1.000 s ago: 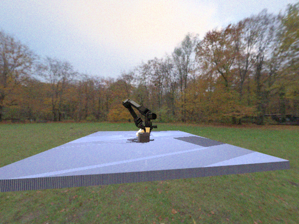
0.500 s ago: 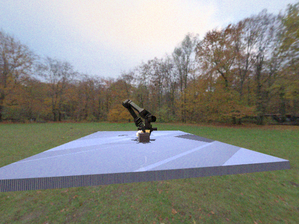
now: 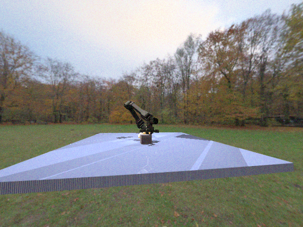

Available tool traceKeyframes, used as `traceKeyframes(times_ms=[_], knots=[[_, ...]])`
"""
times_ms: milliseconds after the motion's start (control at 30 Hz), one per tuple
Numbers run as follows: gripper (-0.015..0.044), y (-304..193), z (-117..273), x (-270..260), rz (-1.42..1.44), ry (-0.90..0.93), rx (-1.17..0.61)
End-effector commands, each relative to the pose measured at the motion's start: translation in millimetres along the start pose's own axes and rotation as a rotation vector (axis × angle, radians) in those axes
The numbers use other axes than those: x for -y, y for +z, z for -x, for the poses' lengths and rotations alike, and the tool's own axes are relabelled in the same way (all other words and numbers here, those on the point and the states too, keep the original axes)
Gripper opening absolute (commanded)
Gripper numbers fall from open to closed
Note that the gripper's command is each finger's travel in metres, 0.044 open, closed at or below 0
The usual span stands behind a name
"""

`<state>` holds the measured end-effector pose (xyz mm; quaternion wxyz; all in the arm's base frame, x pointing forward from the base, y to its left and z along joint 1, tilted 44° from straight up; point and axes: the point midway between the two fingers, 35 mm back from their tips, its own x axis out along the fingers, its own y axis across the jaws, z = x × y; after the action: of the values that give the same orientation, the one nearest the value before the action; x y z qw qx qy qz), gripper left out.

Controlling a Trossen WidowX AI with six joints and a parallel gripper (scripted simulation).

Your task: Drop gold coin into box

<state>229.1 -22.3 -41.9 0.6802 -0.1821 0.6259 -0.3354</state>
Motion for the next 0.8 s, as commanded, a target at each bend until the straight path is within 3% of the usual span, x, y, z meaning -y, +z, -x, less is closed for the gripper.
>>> traceKeyframes(times_ms=[0,767], knots=[[0.0,-0.3,-0.5,0.4,0.006,-0.003,0.001],[0.0,6.4,39.7,-7.2,0.023,0.027,0.018]])
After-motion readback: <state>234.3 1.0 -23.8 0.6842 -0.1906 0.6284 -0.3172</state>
